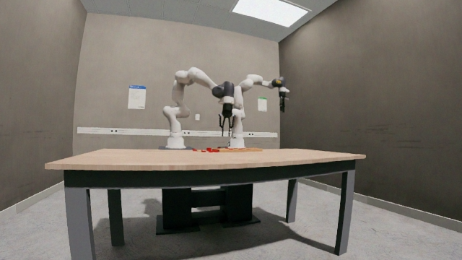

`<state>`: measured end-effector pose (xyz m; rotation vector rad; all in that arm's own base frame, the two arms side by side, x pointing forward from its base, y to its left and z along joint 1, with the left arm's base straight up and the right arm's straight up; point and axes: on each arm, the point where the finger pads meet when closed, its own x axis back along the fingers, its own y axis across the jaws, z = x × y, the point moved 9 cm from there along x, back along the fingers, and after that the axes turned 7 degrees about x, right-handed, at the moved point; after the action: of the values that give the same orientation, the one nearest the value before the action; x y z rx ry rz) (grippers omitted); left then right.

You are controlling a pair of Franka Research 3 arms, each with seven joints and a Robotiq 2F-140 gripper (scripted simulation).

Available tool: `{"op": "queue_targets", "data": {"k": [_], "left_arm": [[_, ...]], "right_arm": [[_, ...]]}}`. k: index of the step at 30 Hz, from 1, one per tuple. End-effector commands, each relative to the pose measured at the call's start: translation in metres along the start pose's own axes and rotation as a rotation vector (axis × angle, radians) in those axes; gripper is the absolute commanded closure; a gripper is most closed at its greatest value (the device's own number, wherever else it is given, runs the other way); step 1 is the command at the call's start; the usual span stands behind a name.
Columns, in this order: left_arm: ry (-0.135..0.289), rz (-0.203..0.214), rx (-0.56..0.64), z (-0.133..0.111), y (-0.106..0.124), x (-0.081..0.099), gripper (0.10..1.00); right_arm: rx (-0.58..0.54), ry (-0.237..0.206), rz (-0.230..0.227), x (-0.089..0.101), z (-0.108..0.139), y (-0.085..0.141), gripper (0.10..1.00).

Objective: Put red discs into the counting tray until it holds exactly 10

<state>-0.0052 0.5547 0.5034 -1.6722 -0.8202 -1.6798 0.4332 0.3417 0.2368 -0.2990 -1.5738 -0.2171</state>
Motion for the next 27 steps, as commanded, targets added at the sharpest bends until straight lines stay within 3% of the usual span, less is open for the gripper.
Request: {"op": "queue_targets", "data": {"k": [1,3,5,10,14,17,22,27], "left_arm": [[-0.004,0.001,0.008,-0.001,-0.001,0.0,0.098],[-0.004,0.001,0.008,-0.001,-0.001,0.0,0.098],[-0.004,0.001,0.008,-0.001,-0.001,0.0,0.098],[-0.004,0.001,0.008,-0.001,-0.001,0.0,0.098],[-0.004,0.001,0.008,-0.001,-0.001,0.0,0.098],[-0.004,0.001,0.008,-0.001,-0.001,0.0,0.098],[-0.004,0.001,0.008,-0.001,-0.001,0.0,0.098],[-0.004,0.001,0.008,-0.001,-0.001,0.0,0.098]], "right_arm": [[0.279,0.005,-0.007,-0.001,-0.008,-0.049,0.747],[0.311,-0.001,0.012,-0.003,-0.01,-0.082,0.747],[0.311,-0.001,0.012,-0.003,-0.01,-0.082,0.747],[0.404,-0.016,0.077,-0.011,-0.003,-0.161,0.747],[0.453,-0.023,0.119,-0.018,0.007,-0.201,0.747],[0.502,-0.026,0.136,-0.022,0.013,-0.215,0.747],[0.565,-0.027,0.138,-0.023,0.015,-0.22,0.747],[0.729,-0.029,0.112,-0.023,0.015,-0.222,0.747]]}}
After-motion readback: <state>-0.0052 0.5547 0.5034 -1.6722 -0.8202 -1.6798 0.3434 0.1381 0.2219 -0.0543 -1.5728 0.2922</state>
